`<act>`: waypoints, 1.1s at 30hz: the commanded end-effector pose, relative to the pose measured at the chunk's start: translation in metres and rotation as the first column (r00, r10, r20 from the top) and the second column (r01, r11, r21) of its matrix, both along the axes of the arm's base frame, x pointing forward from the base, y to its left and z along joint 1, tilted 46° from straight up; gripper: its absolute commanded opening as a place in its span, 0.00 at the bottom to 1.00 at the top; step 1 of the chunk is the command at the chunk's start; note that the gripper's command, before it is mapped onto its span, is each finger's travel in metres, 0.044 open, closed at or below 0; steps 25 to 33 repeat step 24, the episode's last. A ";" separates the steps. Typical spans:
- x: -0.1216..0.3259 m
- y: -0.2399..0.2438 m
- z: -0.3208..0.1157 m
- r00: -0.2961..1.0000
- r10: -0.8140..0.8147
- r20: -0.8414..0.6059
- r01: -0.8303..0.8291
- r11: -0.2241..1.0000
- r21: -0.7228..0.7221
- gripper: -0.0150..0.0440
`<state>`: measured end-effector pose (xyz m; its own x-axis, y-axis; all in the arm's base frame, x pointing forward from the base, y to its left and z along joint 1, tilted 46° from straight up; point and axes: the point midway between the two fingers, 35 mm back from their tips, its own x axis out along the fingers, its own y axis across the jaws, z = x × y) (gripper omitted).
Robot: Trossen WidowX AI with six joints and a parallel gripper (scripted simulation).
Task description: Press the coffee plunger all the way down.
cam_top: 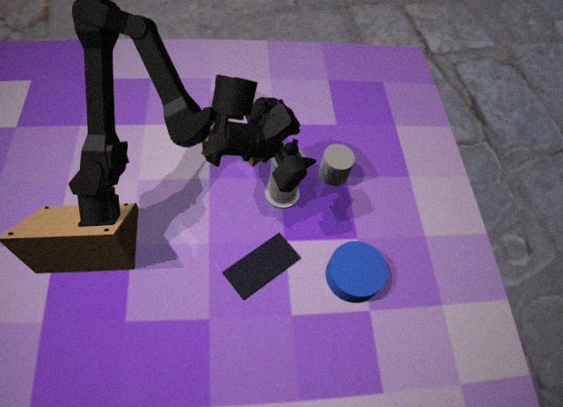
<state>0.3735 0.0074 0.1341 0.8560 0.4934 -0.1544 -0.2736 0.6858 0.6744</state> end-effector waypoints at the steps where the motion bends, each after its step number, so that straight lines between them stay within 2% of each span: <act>1: 0.000 -0.001 0.000 1.000 -0.005 0.000 0.005 1.000 -0.003 1.00; 6: -0.002 -0.011 0.007 1.000 -0.001 -0.005 0.001 1.000 -0.006 1.00; 13: -0.027 -0.056 0.053 1.000 0.013 -0.013 -0.013 1.000 -0.002 1.00; 33: -0.027 -0.056 0.051 1.000 0.013 -0.013 -0.013 1.000 -0.001 1.00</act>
